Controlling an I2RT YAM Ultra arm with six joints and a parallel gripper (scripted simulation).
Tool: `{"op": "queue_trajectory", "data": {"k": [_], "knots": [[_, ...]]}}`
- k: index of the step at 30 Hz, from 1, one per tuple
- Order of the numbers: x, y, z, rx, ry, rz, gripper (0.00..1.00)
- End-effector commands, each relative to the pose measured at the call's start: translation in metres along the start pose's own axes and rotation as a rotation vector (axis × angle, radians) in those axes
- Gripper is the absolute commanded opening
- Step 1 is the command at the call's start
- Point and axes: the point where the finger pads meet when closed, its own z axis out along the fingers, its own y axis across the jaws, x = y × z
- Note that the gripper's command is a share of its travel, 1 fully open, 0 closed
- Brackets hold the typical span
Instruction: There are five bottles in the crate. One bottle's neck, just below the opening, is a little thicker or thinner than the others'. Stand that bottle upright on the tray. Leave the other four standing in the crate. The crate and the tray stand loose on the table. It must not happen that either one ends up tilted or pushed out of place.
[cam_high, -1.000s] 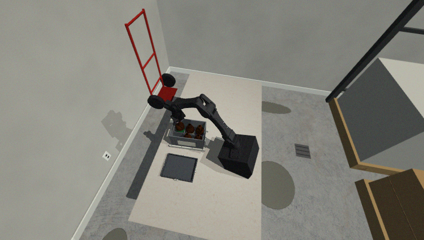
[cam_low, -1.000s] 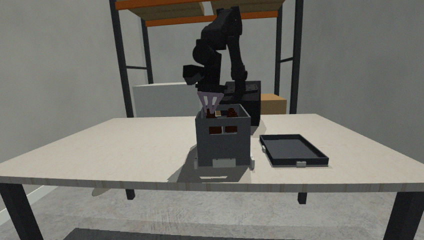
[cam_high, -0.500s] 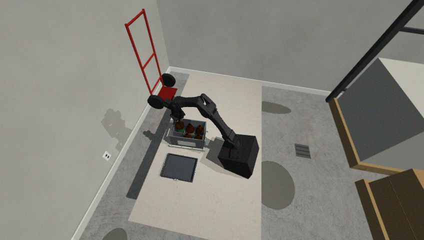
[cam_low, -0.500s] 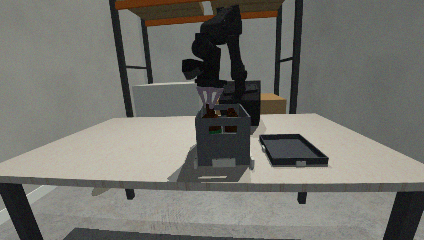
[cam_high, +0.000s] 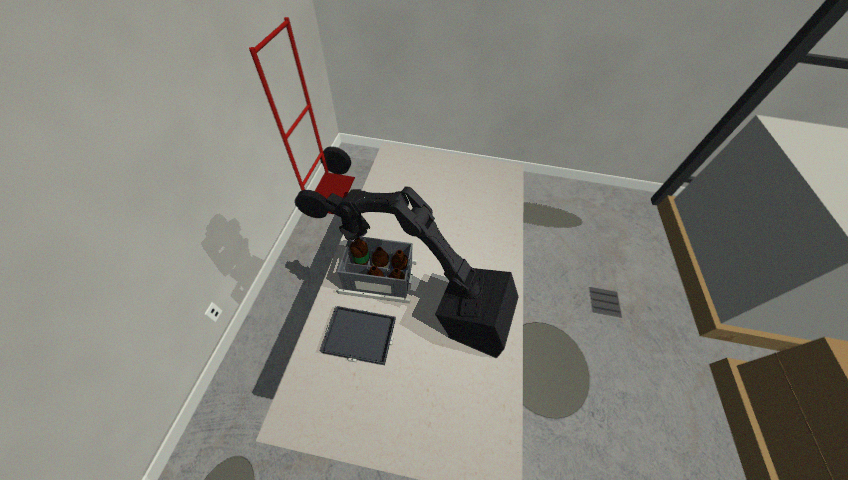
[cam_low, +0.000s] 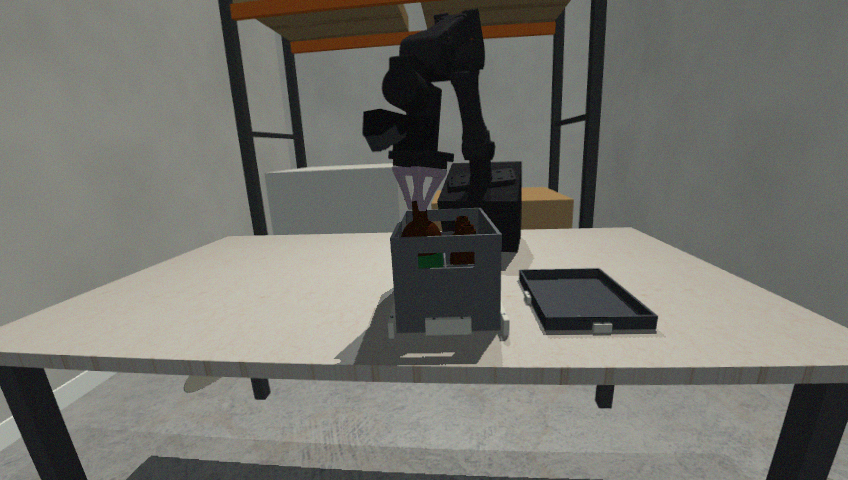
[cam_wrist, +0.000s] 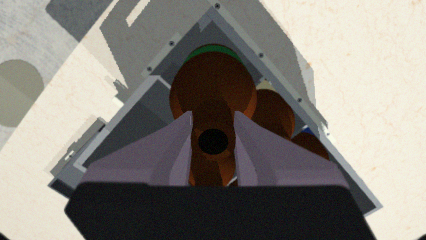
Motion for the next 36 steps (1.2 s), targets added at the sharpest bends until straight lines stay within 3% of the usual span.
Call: {"op": "queue_trajectory", "data": {"k": [1,36], "knots": [[-0.0192,-0.0004,-0.0339,-0.022,-0.072,0.007,0.0],[-0.0228,0.0008,-0.0437,-0.026,-0.079,0.007,0.0]]}}
